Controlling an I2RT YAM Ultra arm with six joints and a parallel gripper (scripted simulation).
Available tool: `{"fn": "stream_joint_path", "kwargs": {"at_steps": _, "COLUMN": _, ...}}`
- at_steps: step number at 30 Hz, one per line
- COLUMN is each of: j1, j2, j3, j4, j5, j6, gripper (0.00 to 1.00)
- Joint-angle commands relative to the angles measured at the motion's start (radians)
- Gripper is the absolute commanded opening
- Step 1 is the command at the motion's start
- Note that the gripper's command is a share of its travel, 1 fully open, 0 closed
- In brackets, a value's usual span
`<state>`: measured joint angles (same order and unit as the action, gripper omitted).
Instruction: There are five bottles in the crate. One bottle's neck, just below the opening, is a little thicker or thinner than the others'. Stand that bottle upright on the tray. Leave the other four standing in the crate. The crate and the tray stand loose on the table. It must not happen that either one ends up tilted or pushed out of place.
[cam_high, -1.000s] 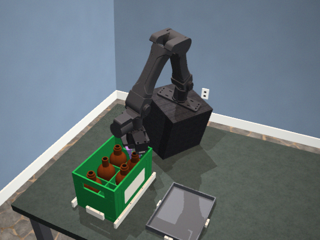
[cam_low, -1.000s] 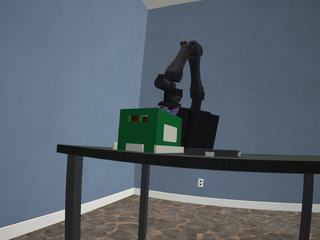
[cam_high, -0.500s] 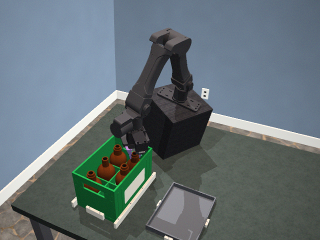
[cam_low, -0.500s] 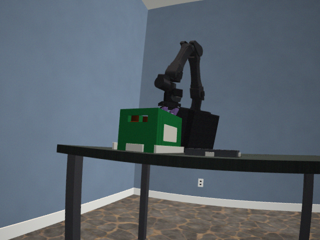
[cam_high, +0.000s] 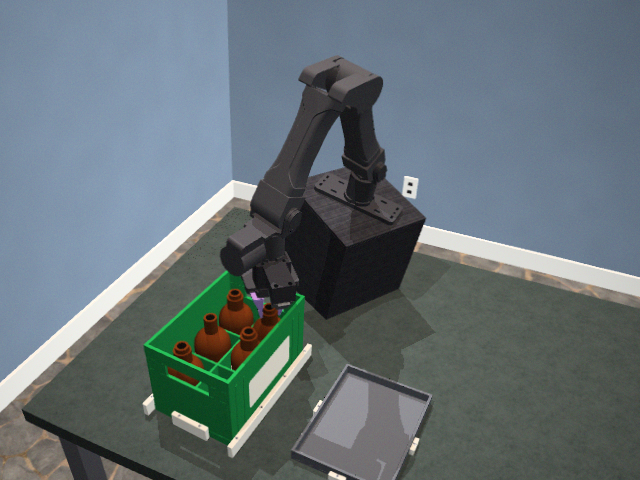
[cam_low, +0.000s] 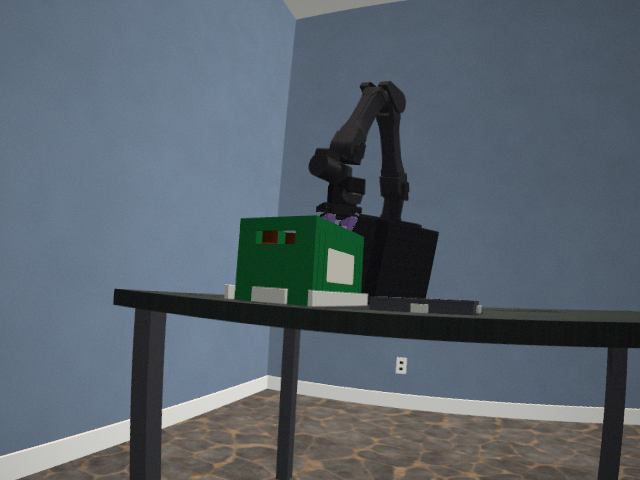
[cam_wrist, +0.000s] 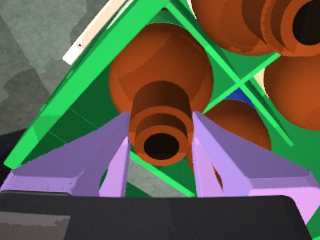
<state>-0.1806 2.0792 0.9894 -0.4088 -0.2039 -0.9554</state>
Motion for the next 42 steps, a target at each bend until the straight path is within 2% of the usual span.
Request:
{"fn": "stream_joint_path", "kwargs": {"at_steps": 1, "j1": 0.003, "j2": -0.001, "j3": -0.025, "j4": 0.017, "j5": -0.005, "j6": 0.005, "gripper": 0.00}}
{"fn": "stream_joint_path", "kwargs": {"at_steps": 25, "j1": 0.003, "j2": -0.001, "j3": -0.025, "j4": 0.017, "j5": -0.005, "j6": 0.005, "gripper": 0.00}}
{"fn": "stream_joint_path", "kwargs": {"at_steps": 26, "j1": 0.003, "j2": -0.001, "j3": -0.025, "j4": 0.017, "j5": -0.005, "j6": 0.005, "gripper": 0.61}}
{"fn": "stream_joint_path", "kwargs": {"at_steps": 42, "j1": 0.003, "j2": -0.001, "j3": -0.025, "j4": 0.017, "j5": -0.005, "j6": 0.005, "gripper": 0.61}}
